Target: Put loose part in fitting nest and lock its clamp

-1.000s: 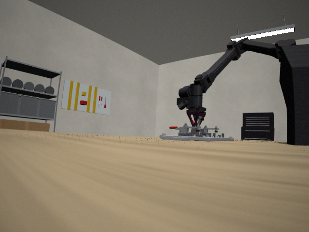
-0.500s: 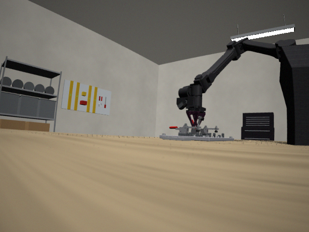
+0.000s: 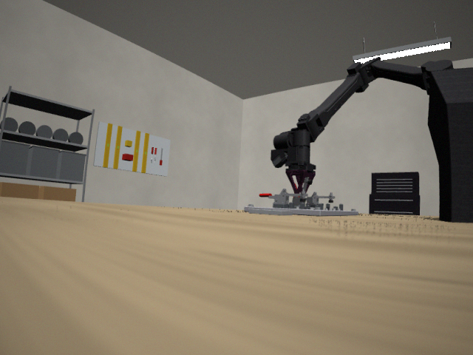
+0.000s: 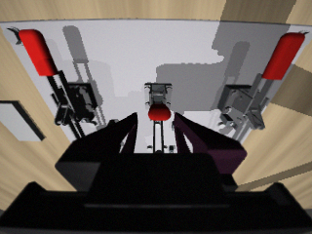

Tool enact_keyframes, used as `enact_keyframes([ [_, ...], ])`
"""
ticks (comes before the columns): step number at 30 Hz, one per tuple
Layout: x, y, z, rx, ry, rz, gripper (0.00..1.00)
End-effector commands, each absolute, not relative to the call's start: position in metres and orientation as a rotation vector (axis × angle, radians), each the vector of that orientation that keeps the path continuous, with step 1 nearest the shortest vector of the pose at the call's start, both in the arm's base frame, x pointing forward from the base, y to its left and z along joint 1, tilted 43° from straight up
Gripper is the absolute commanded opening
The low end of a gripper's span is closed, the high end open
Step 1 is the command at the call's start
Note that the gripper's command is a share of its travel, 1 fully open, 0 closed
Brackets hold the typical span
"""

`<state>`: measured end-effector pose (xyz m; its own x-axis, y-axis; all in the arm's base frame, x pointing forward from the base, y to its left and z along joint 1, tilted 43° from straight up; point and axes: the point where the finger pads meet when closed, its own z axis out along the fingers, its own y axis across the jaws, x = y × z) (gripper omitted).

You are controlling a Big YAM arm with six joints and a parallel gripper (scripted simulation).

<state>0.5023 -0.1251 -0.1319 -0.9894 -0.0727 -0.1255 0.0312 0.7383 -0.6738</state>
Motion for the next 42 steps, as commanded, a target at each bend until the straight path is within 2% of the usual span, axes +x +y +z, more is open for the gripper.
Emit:
enact_keyframes([
  [1, 0.506, -0.110, -0.116, -0.043, 2.772, -1.079, 0.45],
  [17, 0.500, -0.077, -0.080, -0.041, 2.770, -1.076, 0.45],
  [20, 0.489, -0.096, -0.095, -0.004, 2.810, -1.097, 0.45],
  [42, 0.496, -0.096, -0.091, 0.000, 2.796, -1.091, 0.45],
])
